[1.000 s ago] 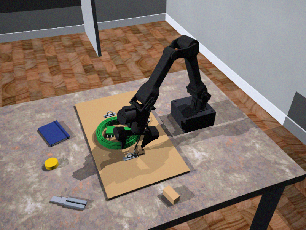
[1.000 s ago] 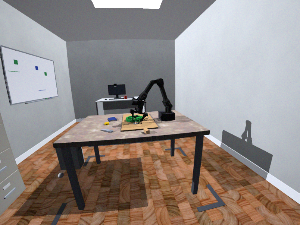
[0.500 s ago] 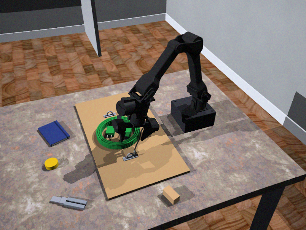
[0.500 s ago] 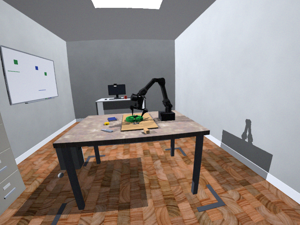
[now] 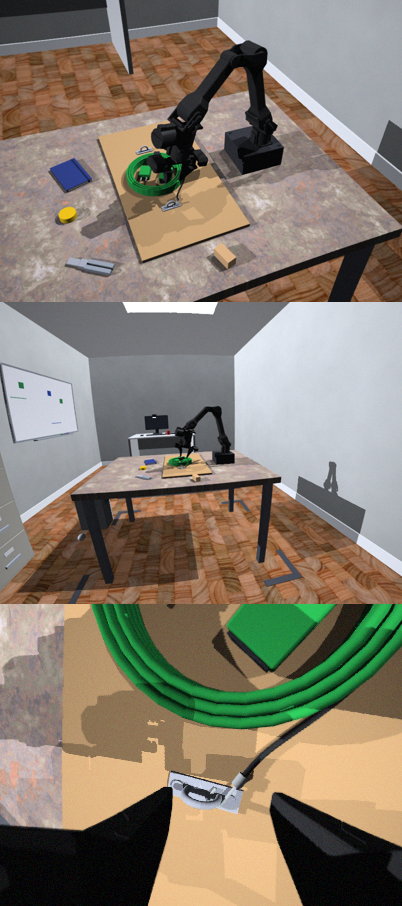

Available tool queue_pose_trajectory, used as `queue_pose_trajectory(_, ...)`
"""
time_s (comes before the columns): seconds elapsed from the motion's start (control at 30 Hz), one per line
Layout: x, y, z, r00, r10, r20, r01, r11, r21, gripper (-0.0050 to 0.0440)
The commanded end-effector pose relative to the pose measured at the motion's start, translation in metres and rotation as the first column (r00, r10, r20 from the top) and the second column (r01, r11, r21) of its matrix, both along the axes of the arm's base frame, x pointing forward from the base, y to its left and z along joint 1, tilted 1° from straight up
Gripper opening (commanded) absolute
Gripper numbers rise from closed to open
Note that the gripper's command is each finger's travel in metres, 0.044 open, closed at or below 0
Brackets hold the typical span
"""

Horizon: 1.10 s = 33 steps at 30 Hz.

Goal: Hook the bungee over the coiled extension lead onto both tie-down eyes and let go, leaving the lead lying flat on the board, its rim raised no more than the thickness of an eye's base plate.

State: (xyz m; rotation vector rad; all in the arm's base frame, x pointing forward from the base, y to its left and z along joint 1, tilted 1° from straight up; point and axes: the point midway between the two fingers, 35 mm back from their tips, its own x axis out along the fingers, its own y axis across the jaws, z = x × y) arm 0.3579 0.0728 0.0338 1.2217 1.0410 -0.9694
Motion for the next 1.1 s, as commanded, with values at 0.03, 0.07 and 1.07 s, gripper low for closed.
queue_pose_trajectory(0.03, -0.003, -0.010, 0.011, 0.995, 0.100, 0.012, -0.100, 0.995, -0.024, 0.0150)
queue_pose_trajectory(0.07, -0.004, -0.012, 0.011, 0.993, 0.120, 0.008, -0.119, 0.992, -0.030, 0.0150)
queue_pose_trajectory(1.07, -0.027, -0.055, 0.010, 0.806, 0.581, -0.113, -0.592, 0.795, -0.134, 0.0150)
